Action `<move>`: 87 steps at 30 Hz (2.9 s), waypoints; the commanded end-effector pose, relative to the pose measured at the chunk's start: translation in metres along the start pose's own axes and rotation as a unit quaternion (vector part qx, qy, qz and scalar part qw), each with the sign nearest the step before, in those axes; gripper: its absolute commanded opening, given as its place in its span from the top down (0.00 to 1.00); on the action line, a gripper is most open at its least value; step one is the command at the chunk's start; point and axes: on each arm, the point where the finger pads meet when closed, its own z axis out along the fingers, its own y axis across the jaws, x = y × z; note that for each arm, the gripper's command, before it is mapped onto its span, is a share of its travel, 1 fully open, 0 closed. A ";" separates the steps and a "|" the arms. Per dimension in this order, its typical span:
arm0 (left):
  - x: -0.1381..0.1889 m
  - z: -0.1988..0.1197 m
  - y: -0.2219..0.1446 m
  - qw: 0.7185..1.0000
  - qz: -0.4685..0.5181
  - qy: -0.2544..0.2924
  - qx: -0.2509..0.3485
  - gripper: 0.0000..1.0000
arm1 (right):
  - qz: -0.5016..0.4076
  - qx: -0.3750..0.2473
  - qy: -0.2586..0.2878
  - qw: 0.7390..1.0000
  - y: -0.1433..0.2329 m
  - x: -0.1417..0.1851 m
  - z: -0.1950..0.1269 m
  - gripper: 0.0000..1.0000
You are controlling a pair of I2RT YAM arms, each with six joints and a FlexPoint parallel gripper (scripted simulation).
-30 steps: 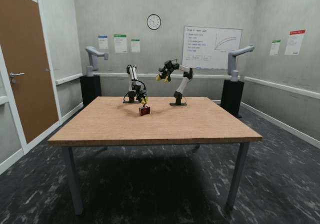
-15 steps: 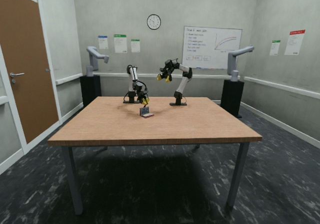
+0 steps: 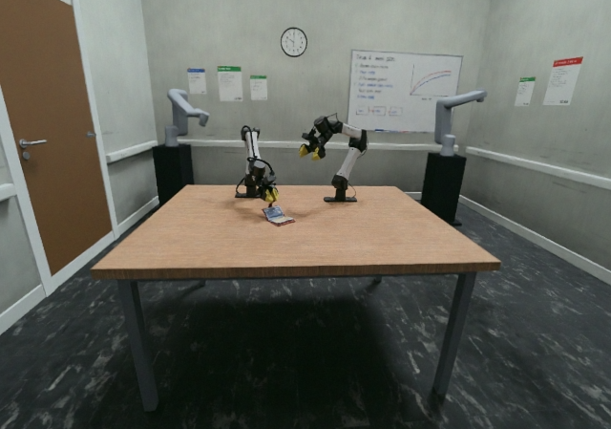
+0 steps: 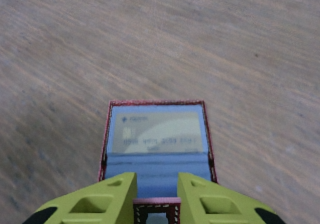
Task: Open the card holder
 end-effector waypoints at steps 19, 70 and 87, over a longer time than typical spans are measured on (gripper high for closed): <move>0.008 0.005 -0.027 0.998 0.036 -0.014 0.051 0.00 | 0.000 0.003 -0.005 1.000 -0.002 0.038 -0.029 0.68; -0.043 -0.024 0.018 0.996 -0.047 -0.060 -0.050 0.00 | 0.001 0.008 0.297 0.955 0.002 -0.078 0.010 0.39; -0.046 -0.024 0.018 0.995 -0.050 -0.066 -0.050 0.00 | 0.000 0.007 0.292 0.956 0.002 -0.081 0.008 0.39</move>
